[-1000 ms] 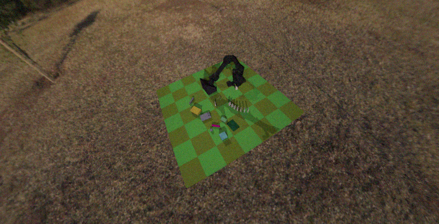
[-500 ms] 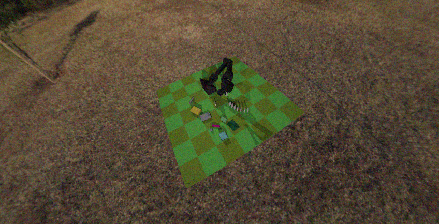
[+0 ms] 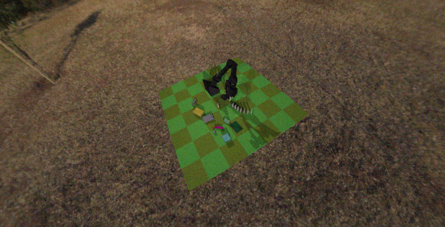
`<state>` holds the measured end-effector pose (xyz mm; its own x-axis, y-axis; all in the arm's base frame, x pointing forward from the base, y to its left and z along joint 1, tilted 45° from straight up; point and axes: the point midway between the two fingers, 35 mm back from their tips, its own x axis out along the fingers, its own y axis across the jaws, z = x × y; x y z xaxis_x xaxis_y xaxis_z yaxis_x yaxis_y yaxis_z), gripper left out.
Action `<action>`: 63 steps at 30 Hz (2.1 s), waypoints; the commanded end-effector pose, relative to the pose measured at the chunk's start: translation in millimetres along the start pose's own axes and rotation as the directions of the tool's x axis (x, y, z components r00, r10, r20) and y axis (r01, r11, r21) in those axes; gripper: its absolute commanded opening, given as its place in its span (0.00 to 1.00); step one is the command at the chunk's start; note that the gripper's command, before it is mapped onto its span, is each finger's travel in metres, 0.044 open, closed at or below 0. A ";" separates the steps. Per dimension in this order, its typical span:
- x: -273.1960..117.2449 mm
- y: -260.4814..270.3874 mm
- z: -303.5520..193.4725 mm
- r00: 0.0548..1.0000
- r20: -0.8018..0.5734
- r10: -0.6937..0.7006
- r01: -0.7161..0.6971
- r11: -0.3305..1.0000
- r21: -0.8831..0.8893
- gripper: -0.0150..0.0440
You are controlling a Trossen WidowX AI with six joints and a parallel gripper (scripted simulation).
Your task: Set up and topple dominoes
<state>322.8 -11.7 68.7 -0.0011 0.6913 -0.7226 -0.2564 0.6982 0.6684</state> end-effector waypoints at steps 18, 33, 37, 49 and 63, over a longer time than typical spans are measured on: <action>88.2 7.0 -6.2 1.000 0.001 0.015 -0.015 1.000 0.005 0.44; 88.2 7.0 -6.2 1.000 0.001 0.015 -0.015 1.000 0.005 0.70; 88.2 7.0 -6.2 1.000 0.001 0.015 -0.015 1.000 0.005 0.88; -1.1 0.4 -0.9 1.000 -0.002 0.003 -0.003 1.000 0.003 1.00; -15.2 -45.6 -32.6 1.000 -0.003 0.004 -0.003 0.968 0.251 1.00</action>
<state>315.8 -49.9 77.0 0.0172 0.6881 -0.7254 -0.1506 0.7190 0.6785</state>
